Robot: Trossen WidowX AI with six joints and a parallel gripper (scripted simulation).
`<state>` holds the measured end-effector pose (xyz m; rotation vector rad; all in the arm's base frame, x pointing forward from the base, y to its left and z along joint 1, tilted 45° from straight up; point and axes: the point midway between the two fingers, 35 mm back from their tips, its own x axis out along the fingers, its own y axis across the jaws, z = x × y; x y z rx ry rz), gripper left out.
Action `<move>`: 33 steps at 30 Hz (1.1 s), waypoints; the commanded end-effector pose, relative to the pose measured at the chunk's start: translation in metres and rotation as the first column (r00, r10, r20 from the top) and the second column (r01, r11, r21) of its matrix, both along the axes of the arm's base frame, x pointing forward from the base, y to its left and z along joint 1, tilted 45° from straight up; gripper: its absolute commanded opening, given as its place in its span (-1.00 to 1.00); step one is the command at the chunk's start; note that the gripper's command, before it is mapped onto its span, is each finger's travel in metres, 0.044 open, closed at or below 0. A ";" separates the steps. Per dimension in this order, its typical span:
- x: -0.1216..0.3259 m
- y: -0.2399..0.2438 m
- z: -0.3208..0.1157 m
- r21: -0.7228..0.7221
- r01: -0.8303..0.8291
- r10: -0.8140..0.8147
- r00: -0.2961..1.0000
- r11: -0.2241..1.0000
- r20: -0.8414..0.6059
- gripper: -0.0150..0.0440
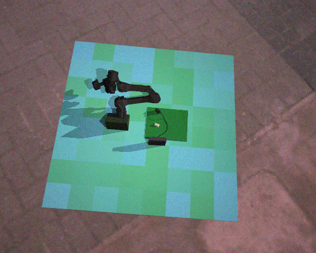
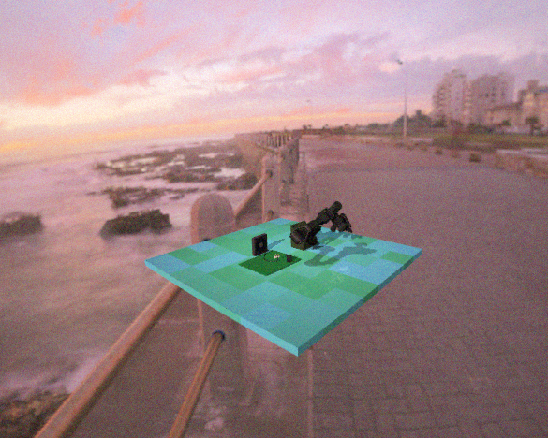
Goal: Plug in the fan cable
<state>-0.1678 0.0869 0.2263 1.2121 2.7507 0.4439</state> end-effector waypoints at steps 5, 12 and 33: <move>-0.014 -0.019 0.001 0.070 -0.126 0.118 0.987 0.990 0.108 1.00; -0.046 -0.129 -0.006 0.285 -0.714 0.472 0.658 0.640 0.588 1.00; 0.192 -0.329 -0.084 -0.321 0.007 -0.317 0.133 -0.947 0.939 1.00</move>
